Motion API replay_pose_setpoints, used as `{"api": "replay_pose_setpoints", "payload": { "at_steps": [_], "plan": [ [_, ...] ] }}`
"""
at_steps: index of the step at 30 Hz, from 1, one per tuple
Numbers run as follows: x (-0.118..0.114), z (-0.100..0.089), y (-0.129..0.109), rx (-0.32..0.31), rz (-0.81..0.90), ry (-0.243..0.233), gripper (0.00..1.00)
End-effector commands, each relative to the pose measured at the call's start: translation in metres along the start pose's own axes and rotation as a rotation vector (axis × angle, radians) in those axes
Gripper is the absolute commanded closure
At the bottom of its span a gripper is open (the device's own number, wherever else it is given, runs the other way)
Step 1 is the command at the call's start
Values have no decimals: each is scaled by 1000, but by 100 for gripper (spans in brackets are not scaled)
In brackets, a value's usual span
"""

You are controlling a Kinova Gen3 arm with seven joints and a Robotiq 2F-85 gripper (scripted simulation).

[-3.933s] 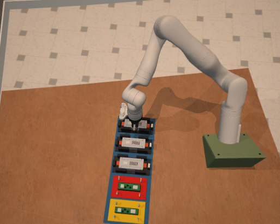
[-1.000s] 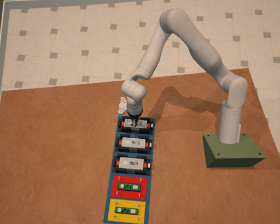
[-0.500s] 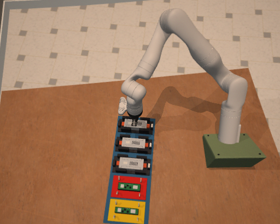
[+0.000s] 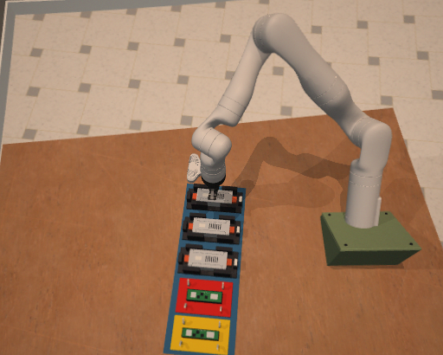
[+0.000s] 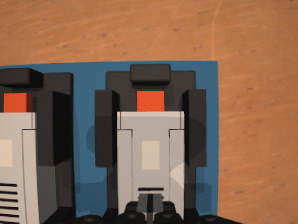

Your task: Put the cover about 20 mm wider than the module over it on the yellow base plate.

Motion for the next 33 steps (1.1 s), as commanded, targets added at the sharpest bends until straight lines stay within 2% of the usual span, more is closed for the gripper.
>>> {"api": "replay_pose_setpoints", "payload": {
  "at_steps": [1, 13, 14, 33],
  "plan": [
    [0, -1, 0, 2, 0, -1, 100],
    [0, -1, 0, 2, 0, -1, 100],
    [0, -1, 0, 2, 0, -1, 0],
    [0, -1, 0, 2, 0, -1, 0]
  ]
}}
Point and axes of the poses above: the point where the finger pads meet when closed, its own z axis out along the fingers, its own x axis across the jaws, y = z × x, the point moved 5 cm from there along -z, back along the fingers, and after that the axes turned 7 degrees about z, right-handed, at the moved point
